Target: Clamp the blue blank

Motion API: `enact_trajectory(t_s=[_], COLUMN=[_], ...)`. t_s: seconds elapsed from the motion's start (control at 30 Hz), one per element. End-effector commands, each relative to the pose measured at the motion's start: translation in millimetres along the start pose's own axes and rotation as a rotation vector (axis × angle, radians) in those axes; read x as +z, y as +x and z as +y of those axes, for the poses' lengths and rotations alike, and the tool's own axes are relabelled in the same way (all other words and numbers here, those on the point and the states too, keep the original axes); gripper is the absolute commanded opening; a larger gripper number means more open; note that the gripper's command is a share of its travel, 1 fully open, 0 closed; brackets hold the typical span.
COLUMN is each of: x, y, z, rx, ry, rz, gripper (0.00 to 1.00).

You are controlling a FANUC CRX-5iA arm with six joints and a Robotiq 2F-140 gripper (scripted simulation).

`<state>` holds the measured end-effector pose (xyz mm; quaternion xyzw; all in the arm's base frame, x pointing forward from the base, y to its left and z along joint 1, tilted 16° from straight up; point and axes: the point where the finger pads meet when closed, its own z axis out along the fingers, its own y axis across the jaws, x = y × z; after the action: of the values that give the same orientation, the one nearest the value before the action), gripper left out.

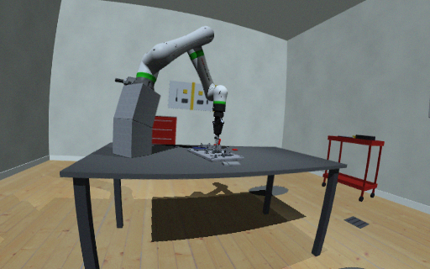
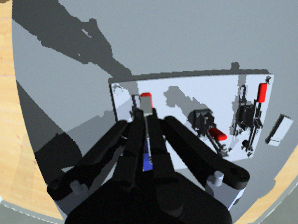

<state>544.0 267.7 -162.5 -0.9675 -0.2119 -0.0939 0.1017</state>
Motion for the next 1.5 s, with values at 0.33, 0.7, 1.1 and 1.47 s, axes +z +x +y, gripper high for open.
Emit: enact_trajectory(t_s=[0.33,0.7,1.1,1.47], x=[1.9,2.4,3.9,5.7], y=[0.2,0.2,0.2,0.2], z=[0.1,0.1,0.1,0.1], rx=[0.000,0.000,0.000,0.000], ry=[0.000,0.000,0.000,0.000], rz=[0.000,0.000,0.000,0.000], gripper=[0.00,0.00,0.00,0.00])
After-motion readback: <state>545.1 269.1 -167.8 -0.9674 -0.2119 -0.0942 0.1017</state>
